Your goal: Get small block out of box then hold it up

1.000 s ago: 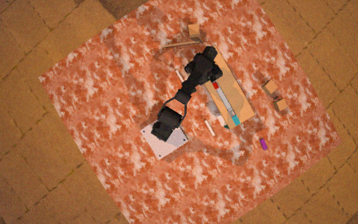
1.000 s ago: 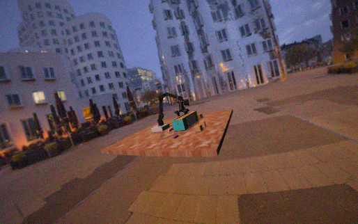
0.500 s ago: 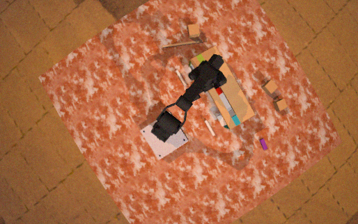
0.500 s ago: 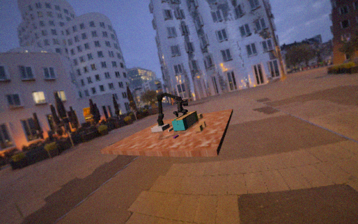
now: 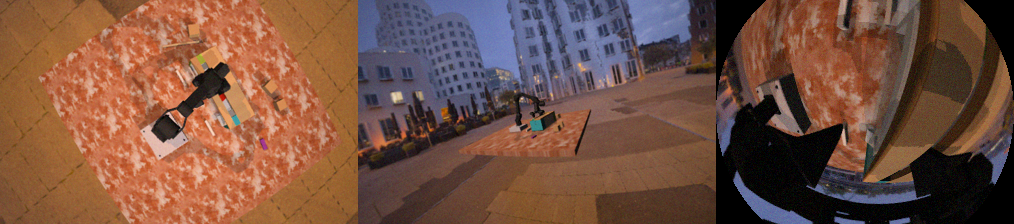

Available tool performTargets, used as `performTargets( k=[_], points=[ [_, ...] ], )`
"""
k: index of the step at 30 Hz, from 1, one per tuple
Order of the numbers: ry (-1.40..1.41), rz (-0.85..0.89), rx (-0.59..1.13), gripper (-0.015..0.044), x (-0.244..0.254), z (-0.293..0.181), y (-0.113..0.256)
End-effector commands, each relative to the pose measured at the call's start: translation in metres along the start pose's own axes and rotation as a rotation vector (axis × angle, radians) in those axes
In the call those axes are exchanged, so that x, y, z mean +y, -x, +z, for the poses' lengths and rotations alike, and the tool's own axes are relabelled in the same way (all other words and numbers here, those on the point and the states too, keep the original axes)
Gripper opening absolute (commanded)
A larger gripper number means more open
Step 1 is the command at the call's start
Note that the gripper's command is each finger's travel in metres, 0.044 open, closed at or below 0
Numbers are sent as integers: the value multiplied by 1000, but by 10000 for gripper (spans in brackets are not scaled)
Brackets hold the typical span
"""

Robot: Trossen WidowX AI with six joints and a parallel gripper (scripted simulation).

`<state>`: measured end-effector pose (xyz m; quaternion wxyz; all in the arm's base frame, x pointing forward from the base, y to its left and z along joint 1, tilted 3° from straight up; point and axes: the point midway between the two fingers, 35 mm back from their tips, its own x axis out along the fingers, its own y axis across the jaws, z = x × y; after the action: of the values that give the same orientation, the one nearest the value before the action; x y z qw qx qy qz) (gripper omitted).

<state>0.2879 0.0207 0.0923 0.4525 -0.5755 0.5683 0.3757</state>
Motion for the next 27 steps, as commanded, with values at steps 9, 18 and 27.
performTargets(
  k=[9, 18, 27],
  points=[
    [8, 3, 2, 400, 1, 11, 2],
    [8, 3, 3, 400, 1, 2, -1],
    [8, 2, 4, 400, 1, -6, -4]
  ],
)
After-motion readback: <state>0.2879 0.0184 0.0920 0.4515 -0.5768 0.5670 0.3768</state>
